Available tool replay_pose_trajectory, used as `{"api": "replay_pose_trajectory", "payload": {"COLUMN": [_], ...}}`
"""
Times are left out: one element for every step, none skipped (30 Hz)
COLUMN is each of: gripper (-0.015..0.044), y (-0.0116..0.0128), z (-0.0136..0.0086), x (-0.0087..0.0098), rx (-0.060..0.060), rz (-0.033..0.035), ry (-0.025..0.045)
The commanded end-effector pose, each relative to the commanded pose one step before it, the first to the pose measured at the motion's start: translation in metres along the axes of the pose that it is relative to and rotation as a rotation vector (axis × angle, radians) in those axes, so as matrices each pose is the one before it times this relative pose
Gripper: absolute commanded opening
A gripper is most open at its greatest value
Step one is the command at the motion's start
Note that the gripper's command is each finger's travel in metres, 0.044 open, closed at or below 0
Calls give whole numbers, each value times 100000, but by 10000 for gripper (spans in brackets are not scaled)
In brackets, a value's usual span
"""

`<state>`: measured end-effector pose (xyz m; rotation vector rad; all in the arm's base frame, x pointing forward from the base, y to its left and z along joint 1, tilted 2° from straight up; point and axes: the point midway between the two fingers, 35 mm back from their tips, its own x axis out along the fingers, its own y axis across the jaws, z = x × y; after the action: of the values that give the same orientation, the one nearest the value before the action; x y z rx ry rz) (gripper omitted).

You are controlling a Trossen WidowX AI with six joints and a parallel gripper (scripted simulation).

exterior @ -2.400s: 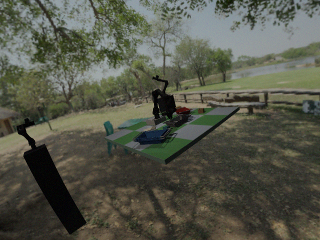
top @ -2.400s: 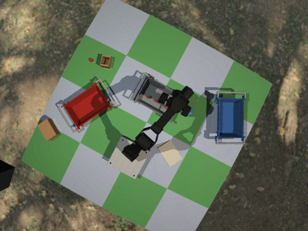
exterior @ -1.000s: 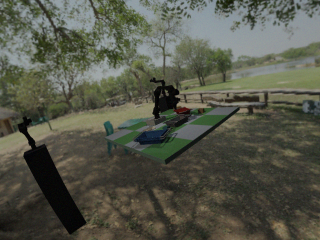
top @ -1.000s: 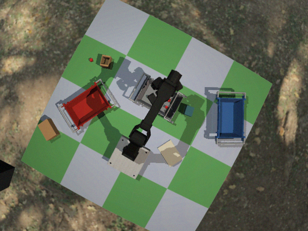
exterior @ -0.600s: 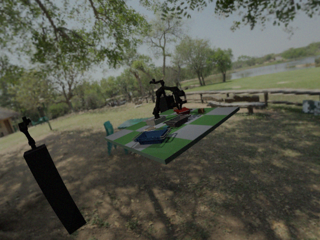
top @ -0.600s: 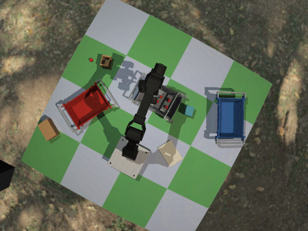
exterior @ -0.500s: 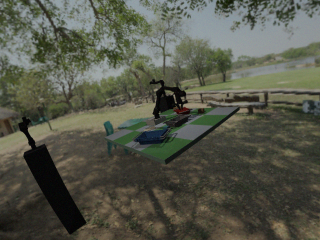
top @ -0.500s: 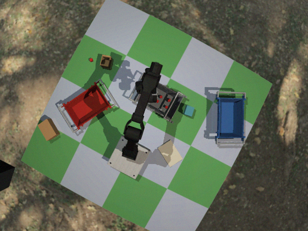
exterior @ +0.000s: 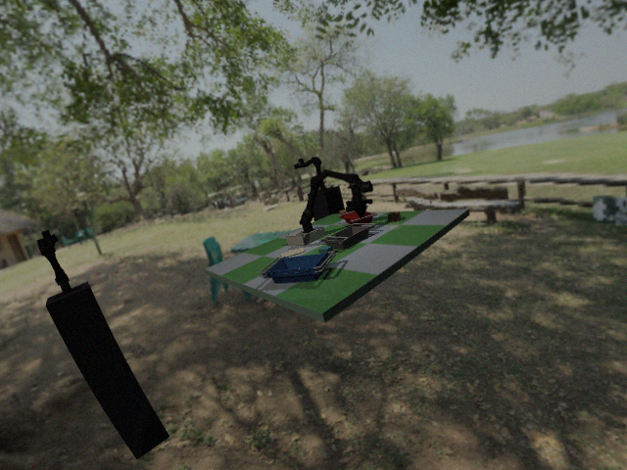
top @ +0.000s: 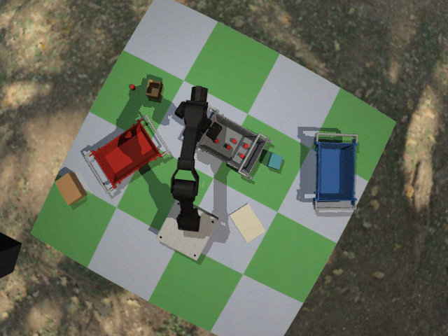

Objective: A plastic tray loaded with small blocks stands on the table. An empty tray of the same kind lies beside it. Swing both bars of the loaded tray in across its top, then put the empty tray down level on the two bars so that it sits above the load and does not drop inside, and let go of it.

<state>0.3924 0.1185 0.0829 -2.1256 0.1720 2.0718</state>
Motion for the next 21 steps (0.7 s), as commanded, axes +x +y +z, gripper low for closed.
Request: {"api": "replay_pose_trajectory", "payload": {"gripper": [87, 87, 87, 87, 87, 87, 87, 87, 87, 87, 87, 87, 87, 87, 87, 87, 87, 87, 87, 87, 87], "y": [-526, 0, 0, 0, 0, -3, -5, -7, -9, -9, -8, -6, -4, -1, 2, 5, 7, 10, 13, 12, 8], "z": [325, 0, 0, 0, 0, -7, -12, -17, -20, -20, -18, -14, -8, -2, 4, 11, 17, 24, 30, 28, 19], "x": [425, 0, 0, 0, 0, 84, 157, 234, 316, 367, 417, 454, 470, 474, 475, 474, 474, 473, 470, 372, 225], "rx": [-9011, 0, 0, 0, 0, 0, 0, 0, 0, 0, 0, 0, 0, 0, 0, 0, 0, 0, 0, 0, 0], "rz": [-173, 0, 0, 0, 0, 0, -1, -1, -1, -1, -1, -1, -1, -1, -1, 0, 0, 0, 1, 1, 0], "ry": [-416, 0, 0, 0, 0, 0, 1, 1, 1, 1, 1, 0, -1, -1, -2, -3, -3, -4, -5, -4, -3]}}
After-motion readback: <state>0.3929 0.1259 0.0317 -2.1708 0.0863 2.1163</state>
